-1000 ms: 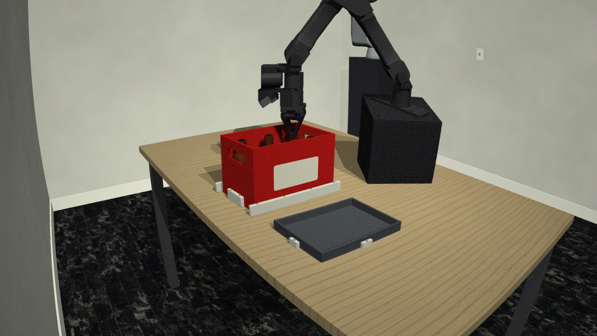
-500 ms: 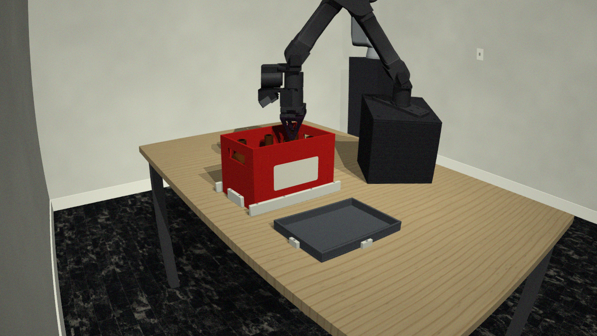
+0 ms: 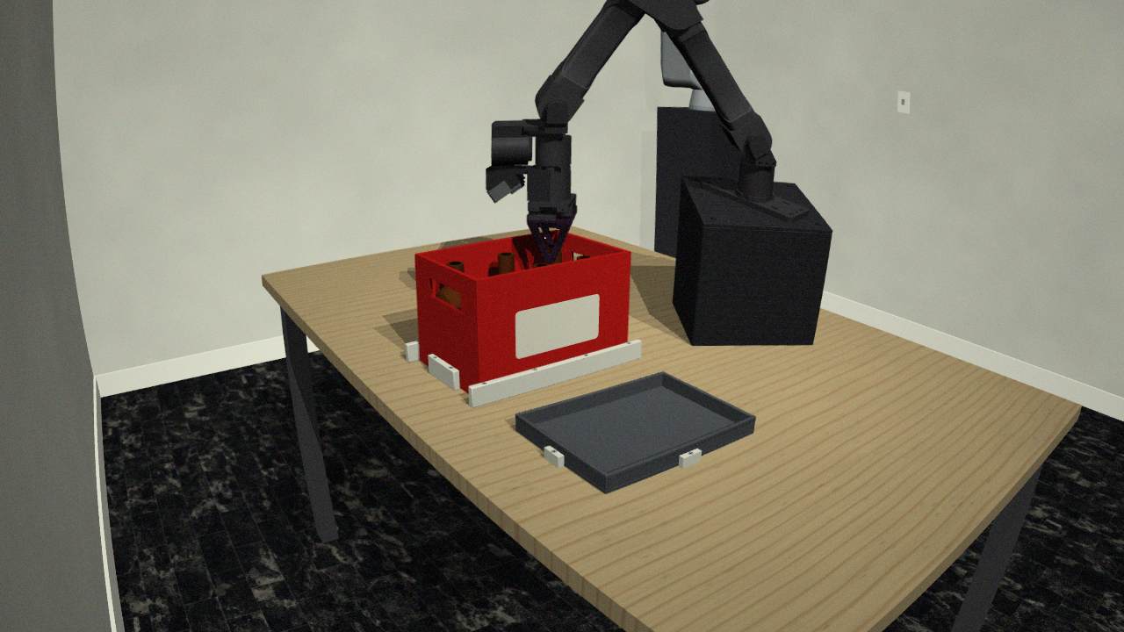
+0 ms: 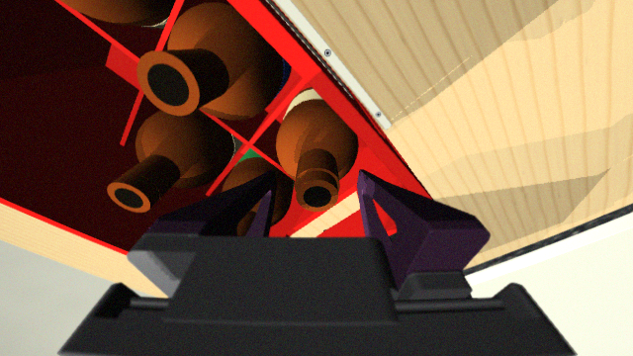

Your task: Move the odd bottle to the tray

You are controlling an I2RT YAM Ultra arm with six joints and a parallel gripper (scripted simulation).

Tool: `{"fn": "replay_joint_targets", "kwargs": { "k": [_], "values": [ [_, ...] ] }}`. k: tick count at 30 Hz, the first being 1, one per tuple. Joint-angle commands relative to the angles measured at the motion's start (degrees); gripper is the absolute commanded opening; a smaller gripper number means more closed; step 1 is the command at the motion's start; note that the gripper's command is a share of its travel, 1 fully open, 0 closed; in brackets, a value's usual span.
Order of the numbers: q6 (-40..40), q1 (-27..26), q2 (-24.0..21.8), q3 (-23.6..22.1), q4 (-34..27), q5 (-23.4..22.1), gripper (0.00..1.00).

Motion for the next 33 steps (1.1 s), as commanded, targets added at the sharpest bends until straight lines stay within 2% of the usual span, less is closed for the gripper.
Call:
{"fn": "replay_joint_targets", "kwargs": {
  "k": [1,16,33],
  "values": [
    [0.2,0.1,-0.57,-0.57,0.36,0.02,0.61],
    [0.19,0.09,-0.64,-0.55,0.29,0.02,0.61],
    [-0.9,-1.24,-4.66,2.12,-4.69,0.03,0.61]
  ]
}}
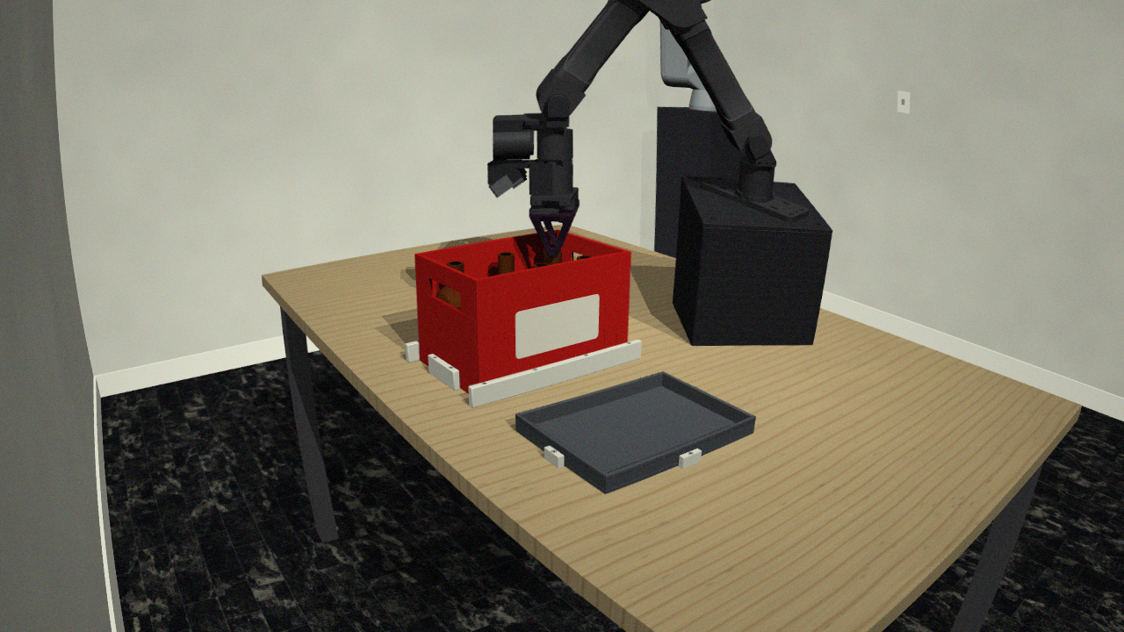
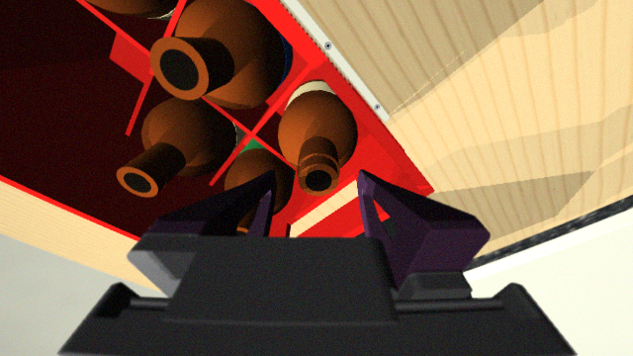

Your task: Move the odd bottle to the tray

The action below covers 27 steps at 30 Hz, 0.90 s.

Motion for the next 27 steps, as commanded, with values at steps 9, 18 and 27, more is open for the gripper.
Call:
{"fn": "replay_joint_targets", "kwargs": {
  "k": [9,18,27],
  "values": [
    [-1.32,-1.94,-5.97,3.69,-7.05,-0.01,0.61],
    [-2.11,-2.72,-8.94,6.0,-12.46,-0.04,0.61],
    [-2.43,-3.01,-9.83,7.09,-14.56,-0.05,0.61]
  ]
}}
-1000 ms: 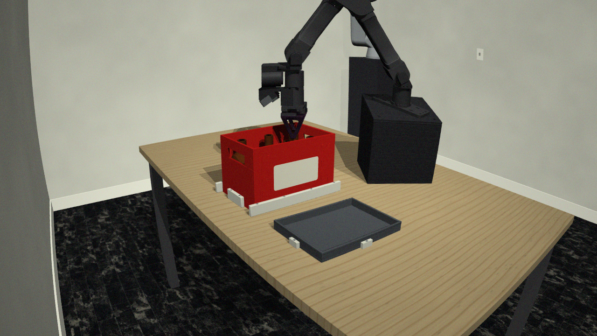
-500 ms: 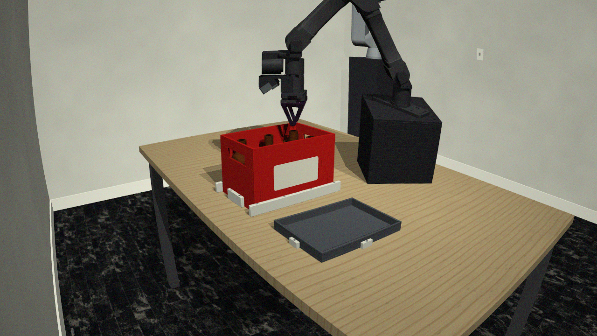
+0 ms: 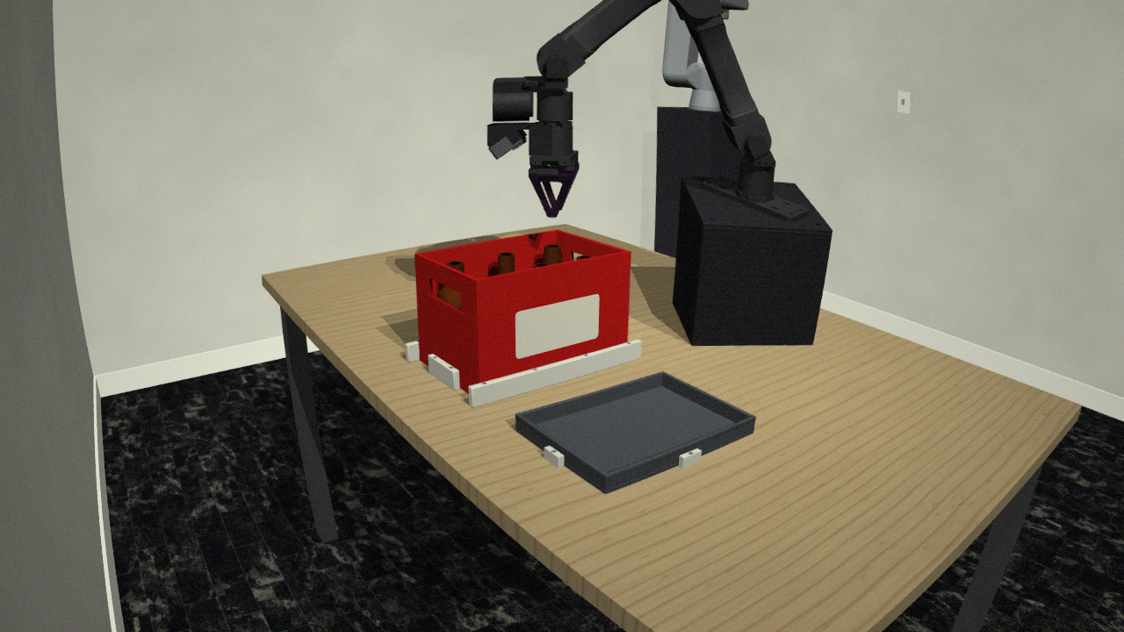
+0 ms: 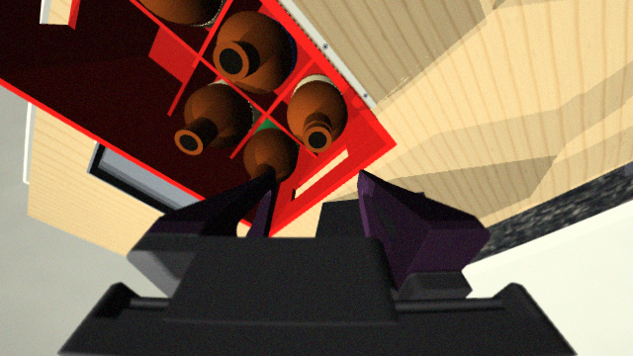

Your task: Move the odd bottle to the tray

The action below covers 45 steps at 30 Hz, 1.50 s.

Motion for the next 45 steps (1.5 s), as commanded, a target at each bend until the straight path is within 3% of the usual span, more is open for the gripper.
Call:
{"fn": "replay_joint_targets", "kwargs": {
  "k": [1,16,17,45],
  "values": [
    [-0.52,-1.02,-2.12,2.24,-1.76,-0.05,0.61],
    [-0.46,-1.04,-2.2,2.32,-1.96,-0.05,0.61],
    [-0.43,-1.05,-2.25,2.32,-1.16,-0.04,0.0],
    [-0.42,-1.05,-2.25,2.32,-1.16,-0.04,0.0]
  ]
}}
